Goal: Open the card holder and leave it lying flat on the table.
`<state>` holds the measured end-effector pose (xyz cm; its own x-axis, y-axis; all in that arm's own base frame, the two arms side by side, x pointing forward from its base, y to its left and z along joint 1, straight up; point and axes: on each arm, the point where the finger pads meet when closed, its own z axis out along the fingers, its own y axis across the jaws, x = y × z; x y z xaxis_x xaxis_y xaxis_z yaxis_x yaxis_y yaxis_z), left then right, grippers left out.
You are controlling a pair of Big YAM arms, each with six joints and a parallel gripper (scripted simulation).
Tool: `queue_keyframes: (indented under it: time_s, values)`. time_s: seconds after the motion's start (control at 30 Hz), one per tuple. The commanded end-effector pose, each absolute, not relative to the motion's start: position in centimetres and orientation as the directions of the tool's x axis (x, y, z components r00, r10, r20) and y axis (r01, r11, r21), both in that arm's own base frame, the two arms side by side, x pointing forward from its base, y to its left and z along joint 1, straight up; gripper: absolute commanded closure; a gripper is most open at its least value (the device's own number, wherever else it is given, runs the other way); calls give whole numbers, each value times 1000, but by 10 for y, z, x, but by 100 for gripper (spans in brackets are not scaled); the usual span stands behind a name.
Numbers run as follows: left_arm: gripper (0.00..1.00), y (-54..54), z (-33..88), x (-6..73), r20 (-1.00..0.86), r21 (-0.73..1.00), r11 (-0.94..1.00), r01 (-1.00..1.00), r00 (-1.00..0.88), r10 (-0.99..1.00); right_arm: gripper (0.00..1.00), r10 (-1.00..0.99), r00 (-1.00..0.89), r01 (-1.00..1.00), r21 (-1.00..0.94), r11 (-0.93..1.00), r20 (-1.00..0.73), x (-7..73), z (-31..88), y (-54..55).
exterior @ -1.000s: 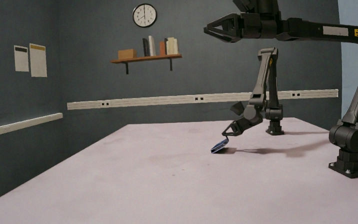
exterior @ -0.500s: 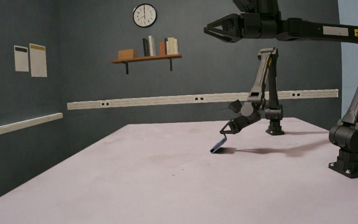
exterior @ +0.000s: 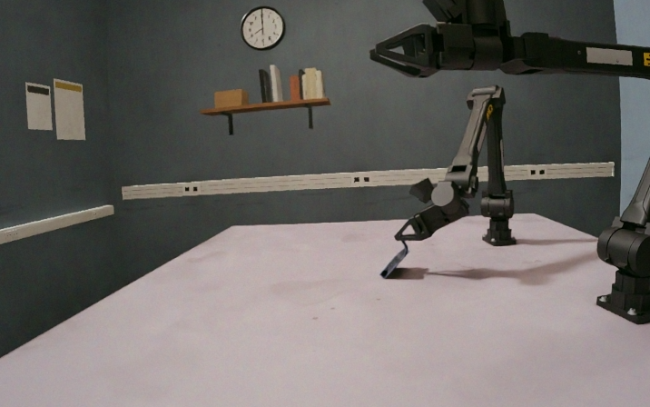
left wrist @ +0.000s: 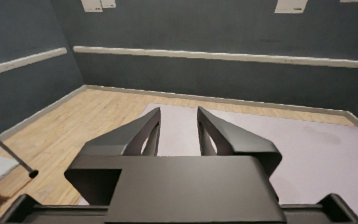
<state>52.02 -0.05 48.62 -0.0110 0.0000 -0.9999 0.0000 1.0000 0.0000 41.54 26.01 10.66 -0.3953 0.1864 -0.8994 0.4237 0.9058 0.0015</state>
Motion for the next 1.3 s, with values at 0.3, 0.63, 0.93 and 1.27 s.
queue_keyframes:
  time_s: [0.3, 0.63, 0.93, 1.27]
  values:
    - [64, 0, 508, 520, -1000, 0, 1000, 0, 28, 0, 79, 249, -342, 427, 86, 900, -906, 445, 142, 270]
    - [64, 0, 508, 520, -1000, 0, 1000, 0, 28, 0, 79, 235, -347, 424, 72, 903, -908, 456, 144, 264]
    - [64, 0, 508, 520, -1000, 0, 1000, 0, 28, 0, 79, 231, -348, 423, 68, 904, -908, 462, 145, 260]
    - [64, 0, 508, 520, -1000, 0, 1000, 0, 28, 0, 79, 223, -354, 425, 56, 903, -908, 474, 140, 254]
